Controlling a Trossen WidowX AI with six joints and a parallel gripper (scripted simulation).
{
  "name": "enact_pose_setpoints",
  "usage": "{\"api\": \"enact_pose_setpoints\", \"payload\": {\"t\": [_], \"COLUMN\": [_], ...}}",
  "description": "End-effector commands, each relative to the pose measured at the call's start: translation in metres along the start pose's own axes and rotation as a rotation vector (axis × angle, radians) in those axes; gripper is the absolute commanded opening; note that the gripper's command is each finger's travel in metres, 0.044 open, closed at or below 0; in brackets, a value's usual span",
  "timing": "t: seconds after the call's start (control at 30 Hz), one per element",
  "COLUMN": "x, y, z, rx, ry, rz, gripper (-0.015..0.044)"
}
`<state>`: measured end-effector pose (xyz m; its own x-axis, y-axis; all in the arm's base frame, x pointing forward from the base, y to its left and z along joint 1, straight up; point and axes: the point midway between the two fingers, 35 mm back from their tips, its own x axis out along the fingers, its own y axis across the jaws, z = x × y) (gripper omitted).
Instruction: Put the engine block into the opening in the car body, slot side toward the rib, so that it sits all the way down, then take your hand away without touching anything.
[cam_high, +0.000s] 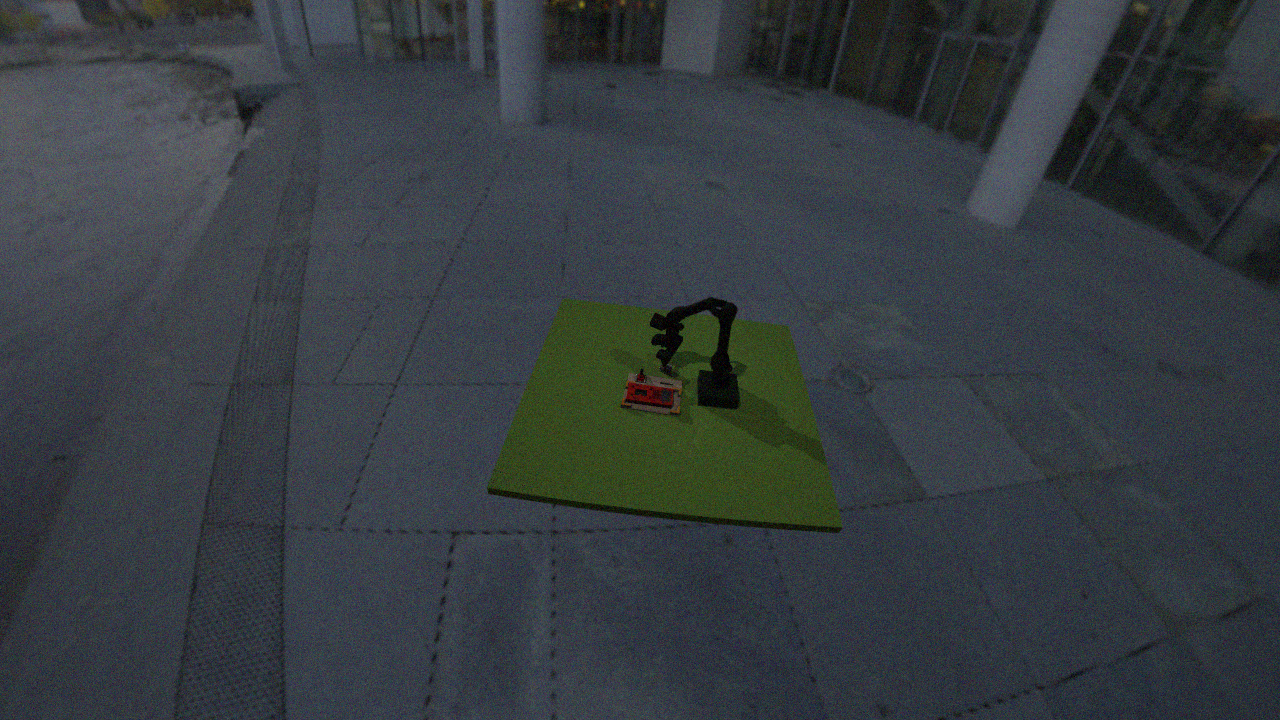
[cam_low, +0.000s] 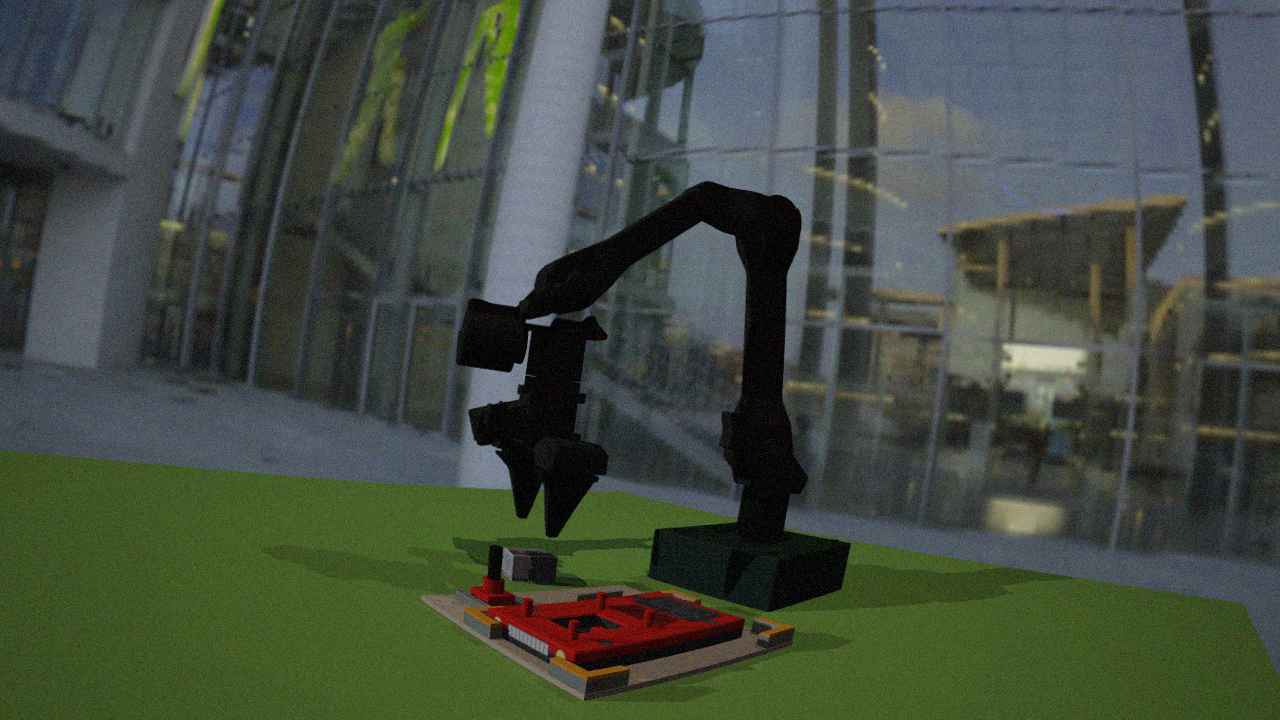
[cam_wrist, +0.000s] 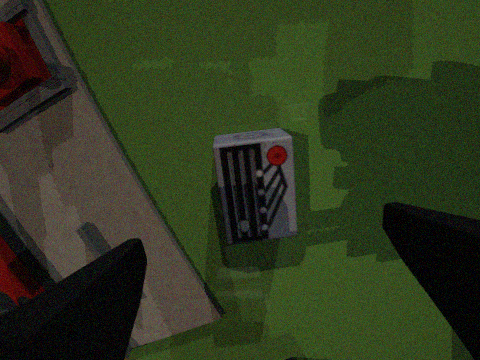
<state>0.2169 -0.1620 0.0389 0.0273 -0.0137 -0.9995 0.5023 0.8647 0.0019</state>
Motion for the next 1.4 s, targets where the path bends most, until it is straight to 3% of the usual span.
{"api": "enact_pose_setpoints", "payload": {"t": [0.0, 0.83, 1.23, 1.37], "x": [0.009, 0.041, 0.041, 0.041], "y": [-0.001, -0.001, -0.001, -0.001], "z": [0.003, 0.003, 0.003, 0.003], "rx": [0.006, 0.006, 0.006, 0.006], "ry": [0.004, 0.004, 0.004, 0.004], "rz": [-0.005, -0.005, -0.005, -0.005], "gripper": [0.044, 0.044, 0.0125, 0.0098]}}
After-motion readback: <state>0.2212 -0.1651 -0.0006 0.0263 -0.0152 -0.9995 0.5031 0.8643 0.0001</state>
